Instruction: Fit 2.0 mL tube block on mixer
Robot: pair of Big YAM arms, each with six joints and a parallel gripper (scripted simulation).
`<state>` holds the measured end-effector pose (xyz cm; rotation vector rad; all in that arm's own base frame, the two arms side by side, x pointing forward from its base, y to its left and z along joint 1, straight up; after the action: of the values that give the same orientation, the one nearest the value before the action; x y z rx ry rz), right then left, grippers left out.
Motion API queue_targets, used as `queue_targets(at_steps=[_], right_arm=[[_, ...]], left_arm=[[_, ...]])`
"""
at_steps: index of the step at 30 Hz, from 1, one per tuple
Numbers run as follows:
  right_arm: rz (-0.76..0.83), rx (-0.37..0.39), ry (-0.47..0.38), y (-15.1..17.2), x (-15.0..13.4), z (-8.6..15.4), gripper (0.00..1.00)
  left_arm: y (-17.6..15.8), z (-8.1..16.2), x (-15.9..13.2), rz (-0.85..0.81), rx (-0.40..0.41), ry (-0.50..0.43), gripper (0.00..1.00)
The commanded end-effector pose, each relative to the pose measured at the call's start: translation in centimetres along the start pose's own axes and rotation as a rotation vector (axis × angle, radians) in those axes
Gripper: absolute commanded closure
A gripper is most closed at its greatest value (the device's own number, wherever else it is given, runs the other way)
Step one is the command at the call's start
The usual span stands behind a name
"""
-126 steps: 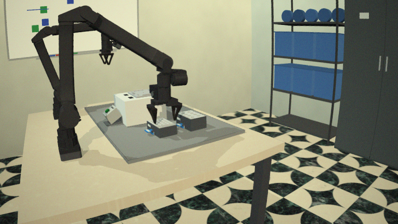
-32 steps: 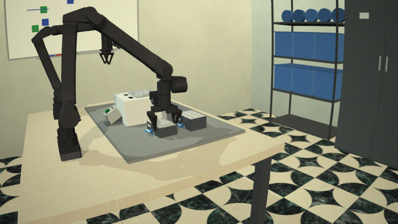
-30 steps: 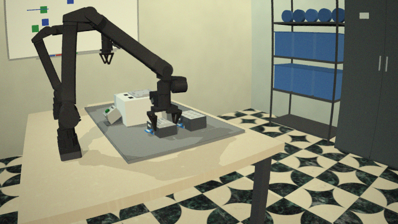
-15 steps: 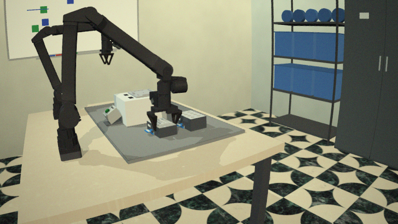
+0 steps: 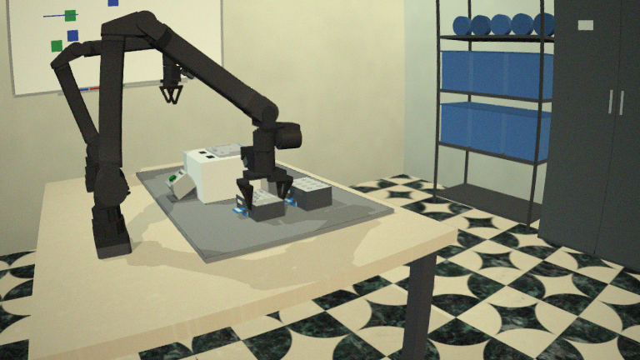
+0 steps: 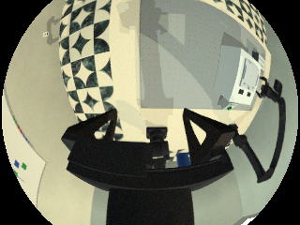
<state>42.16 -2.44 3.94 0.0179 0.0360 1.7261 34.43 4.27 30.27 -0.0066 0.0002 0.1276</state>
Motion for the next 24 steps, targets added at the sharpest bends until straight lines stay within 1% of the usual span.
queue_targets(at_steps=[1, 10, 20, 24], right_arm=[[0.007, -0.037, 0.006, -0.6, -0.2, 1.7, 0.00], [0.007, -0.026, 0.004, -0.1, -0.1, 1.3, 0.00], [0.006, -0.068, 0.013, -1.9, -0.5, 2.7, 0.00], [0.006, -0.072, 0.014, -2.1, -0.5, 2.8, 0.00]], left_arm=[[0.1, 2.6, 0.8, -0.002, -0.001, -0.066, 0.00], [-0.5, 3.0, 1.0, -0.018, -0.002, -0.076, 0.00], [0.1, 3.4, 1.1, -0.001, -0.001, -0.085, 0.00], [0.3, 3.3, 1.0, 0.003, -0.001, -0.081, 0.00]])
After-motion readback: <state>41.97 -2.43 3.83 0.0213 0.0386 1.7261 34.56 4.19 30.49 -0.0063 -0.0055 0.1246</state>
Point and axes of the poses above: on each arm, the point where the finger pads meet when closed, its own z axis back along the fingers, its own y axis across the jaws, x = y × z, the point moved 2 cm from there along z, back along the fingers, and after that the axes turned 7 degrees about z, right-handed, at the moved point
